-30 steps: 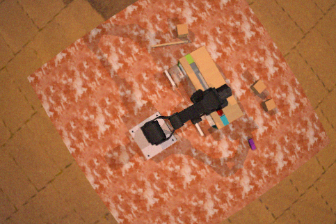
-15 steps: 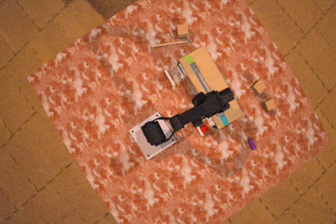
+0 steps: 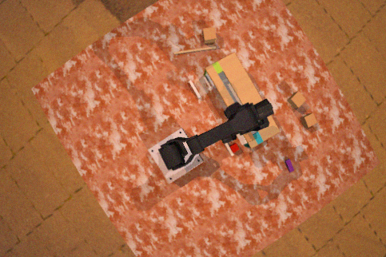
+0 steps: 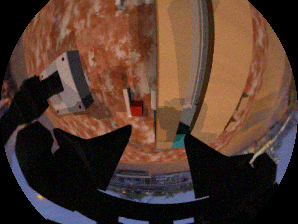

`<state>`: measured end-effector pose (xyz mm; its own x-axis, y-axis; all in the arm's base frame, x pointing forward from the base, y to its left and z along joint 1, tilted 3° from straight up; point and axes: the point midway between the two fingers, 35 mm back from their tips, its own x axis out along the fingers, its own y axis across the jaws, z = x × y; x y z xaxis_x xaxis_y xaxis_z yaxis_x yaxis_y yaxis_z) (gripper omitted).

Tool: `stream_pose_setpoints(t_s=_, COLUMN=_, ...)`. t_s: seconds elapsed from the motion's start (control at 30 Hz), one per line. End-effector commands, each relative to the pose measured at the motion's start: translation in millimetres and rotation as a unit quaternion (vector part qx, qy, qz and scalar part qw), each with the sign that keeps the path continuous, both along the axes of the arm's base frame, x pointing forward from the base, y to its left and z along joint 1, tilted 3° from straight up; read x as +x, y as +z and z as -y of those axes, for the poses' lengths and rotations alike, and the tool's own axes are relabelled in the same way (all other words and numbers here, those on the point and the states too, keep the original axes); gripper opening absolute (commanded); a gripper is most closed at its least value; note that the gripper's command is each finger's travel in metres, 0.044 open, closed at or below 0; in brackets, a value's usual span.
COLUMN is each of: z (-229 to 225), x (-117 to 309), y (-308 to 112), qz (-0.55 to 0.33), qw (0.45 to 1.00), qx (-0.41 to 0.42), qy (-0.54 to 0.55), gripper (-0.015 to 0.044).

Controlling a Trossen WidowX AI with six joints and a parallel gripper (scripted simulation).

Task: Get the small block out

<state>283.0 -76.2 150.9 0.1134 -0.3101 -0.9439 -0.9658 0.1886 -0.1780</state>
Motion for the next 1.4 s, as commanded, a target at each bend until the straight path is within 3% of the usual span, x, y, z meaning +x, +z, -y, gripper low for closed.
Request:
stream_pose_setpoints(t_s=0.0, z=5.6, x=-3.4, y=2.7, qz=0.065, qw=0.984, qx=0.040, qy=-0.159, gripper=0.0285)
stream_pose_setpoints(t_s=0.2, z=16.9, x=-11.0, y=1.0, qz=0.154, qw=0.867, qx=0.115, qy=-0.460, gripper=0.0285)
stream_pose_setpoints(t_s=0.43, z=29.0, x=-19.8, y=0.3, qz=0.212, qw=0.621, qx=0.183, qy=-0.732, gripper=0.0285)
stream_pose_setpoints(t_s=0.9, z=42.1, x=-29.9, y=1.1, qz=0.215, qw=0.235, qx=0.228, qy=-0.920, gripper=0.0285)
stream_pose_setpoints(t_s=1.37, z=53.2, x=-39.2, y=3.3, qz=0.154, qw=-0.183, qx=0.221, qy=-0.945, gripper=0.0285)
